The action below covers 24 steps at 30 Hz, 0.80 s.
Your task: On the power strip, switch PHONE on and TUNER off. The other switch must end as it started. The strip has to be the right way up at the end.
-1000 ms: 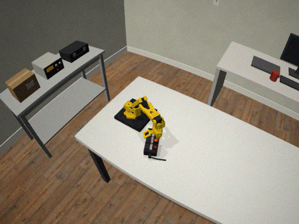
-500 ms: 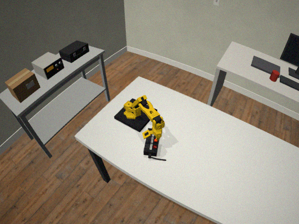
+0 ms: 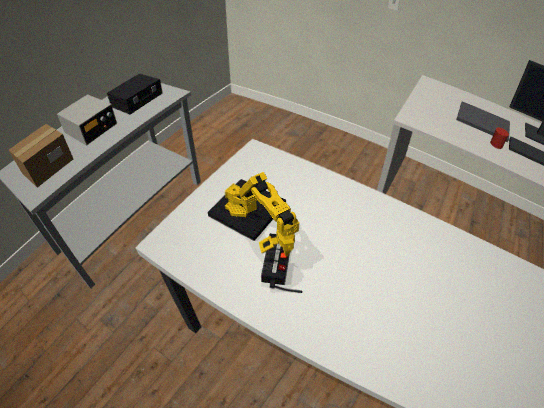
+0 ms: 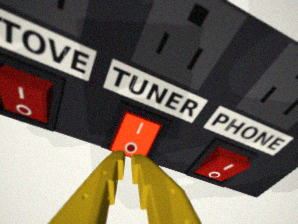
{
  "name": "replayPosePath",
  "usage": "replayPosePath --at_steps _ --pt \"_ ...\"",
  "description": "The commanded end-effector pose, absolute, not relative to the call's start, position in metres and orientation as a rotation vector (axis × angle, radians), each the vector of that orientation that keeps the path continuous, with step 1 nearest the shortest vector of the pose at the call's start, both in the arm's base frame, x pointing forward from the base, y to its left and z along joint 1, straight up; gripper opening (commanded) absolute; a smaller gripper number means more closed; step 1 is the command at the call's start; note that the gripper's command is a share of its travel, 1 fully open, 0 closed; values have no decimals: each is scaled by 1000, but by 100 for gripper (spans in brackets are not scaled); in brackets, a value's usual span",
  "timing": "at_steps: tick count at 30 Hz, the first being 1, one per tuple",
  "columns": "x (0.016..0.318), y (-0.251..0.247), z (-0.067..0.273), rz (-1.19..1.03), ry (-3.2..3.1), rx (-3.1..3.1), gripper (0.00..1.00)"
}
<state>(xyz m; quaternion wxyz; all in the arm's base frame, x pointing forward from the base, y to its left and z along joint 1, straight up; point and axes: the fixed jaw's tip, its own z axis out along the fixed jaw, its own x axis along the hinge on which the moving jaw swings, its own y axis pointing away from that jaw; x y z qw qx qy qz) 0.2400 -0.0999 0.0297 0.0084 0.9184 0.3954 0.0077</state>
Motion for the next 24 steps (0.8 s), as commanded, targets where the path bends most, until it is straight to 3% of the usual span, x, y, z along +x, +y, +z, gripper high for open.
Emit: replayPosePath --at_steps 1,24 --pt "237 -101 22 1 1239 2886 0" --pt "236 -100 18 1 1241 2885 0"
